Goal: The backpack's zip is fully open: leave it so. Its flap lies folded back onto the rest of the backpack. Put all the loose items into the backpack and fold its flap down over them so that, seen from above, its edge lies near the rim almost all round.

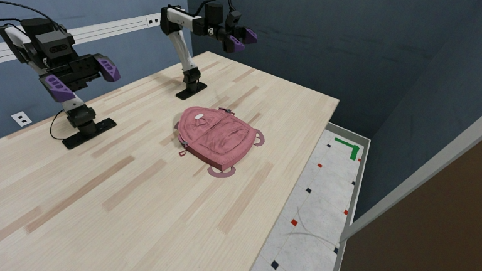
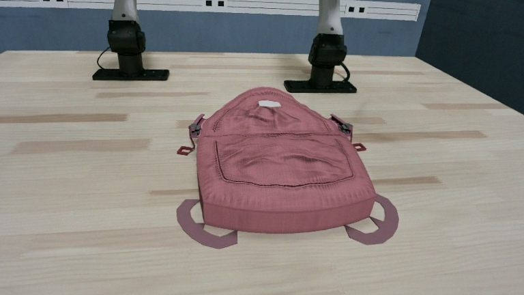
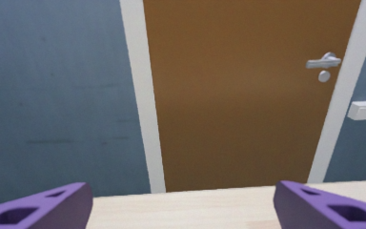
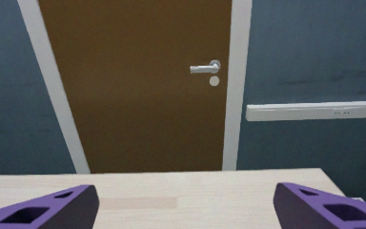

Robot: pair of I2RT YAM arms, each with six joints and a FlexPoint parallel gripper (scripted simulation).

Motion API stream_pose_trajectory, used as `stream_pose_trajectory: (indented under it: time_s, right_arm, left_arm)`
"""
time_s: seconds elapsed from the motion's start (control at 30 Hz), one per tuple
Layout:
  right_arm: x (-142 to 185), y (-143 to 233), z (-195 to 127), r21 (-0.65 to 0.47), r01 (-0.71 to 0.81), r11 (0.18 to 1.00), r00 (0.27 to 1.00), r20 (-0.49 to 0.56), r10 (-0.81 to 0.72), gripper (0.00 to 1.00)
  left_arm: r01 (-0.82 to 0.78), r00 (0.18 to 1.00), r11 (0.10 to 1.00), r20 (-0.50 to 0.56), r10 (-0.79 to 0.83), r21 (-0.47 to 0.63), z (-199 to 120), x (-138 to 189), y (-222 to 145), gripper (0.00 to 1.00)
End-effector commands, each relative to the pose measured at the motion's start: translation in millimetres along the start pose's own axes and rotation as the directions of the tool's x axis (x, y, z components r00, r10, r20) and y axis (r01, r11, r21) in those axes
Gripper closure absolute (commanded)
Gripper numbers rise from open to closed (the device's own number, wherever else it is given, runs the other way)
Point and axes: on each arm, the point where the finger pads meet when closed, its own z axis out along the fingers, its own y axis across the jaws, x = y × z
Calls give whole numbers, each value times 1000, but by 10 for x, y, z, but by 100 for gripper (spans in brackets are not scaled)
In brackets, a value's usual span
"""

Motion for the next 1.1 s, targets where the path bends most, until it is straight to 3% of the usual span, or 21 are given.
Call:
stream_pose_trajectory:
  time_s: [0.0, 0.23, 0.27, 1.07]
  right_arm:
    - [-96, 5, 20, 7, 9, 1000, 1000, 14, -9, 10]
    - [-54, 12, 6, 0, 4, 1000, 1000, 12, -4, 10]
    - [-54, 12, 7, 0, 4, 1000, 1000, 12, -4, 10]
    - [-49, 15, 17, 0, 4, 1000, 1000, 11, -4, 10]
  left_arm:
    - [-4, 998, 1000, 59, 5, -16, -72, -235, 25, 10]
    - [-7, 999, 1000, 53, 7, -11, -68, -214, -2, 10]
    - [-2, 1000, 1000, 24, 2, -8, -29, -90, 8, 10]
    - [-4, 1000, 1000, 25, 4, -7, -35, -96, -9, 10]
